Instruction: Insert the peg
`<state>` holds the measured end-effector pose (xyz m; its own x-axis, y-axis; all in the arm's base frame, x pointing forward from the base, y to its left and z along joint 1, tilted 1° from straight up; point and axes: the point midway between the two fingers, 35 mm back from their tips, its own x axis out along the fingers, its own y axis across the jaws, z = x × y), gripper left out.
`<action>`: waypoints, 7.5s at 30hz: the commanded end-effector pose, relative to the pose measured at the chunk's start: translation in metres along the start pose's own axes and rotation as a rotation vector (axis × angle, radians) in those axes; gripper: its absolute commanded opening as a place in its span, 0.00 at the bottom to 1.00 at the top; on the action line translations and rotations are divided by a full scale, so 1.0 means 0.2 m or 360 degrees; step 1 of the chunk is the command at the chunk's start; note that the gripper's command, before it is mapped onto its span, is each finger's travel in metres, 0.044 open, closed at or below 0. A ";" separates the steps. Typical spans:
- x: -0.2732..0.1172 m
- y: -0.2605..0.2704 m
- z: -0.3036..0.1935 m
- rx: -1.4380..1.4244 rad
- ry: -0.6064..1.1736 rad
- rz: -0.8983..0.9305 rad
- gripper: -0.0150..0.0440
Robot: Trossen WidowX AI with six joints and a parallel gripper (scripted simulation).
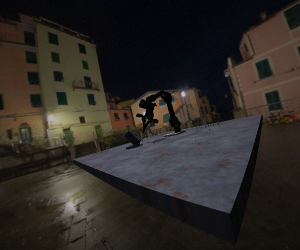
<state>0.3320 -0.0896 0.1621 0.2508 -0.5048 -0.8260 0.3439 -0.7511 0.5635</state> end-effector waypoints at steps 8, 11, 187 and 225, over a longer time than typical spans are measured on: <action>-0.03 -0.03 -0.04 -0.0036 0.0026 0.0116 0.25; -0.04 -0.03 -0.05 -0.0046 0.0036 0.0146 0.25; 0.26 0.06 -0.27 -0.0130 0.0229 0.0627 0.25; 0.19 0.02 -0.27 -0.0127 0.0221 0.0617 1.00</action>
<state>0.3933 -0.0930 0.1298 0.4931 -0.6759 -0.5477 0.2735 -0.4772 0.8352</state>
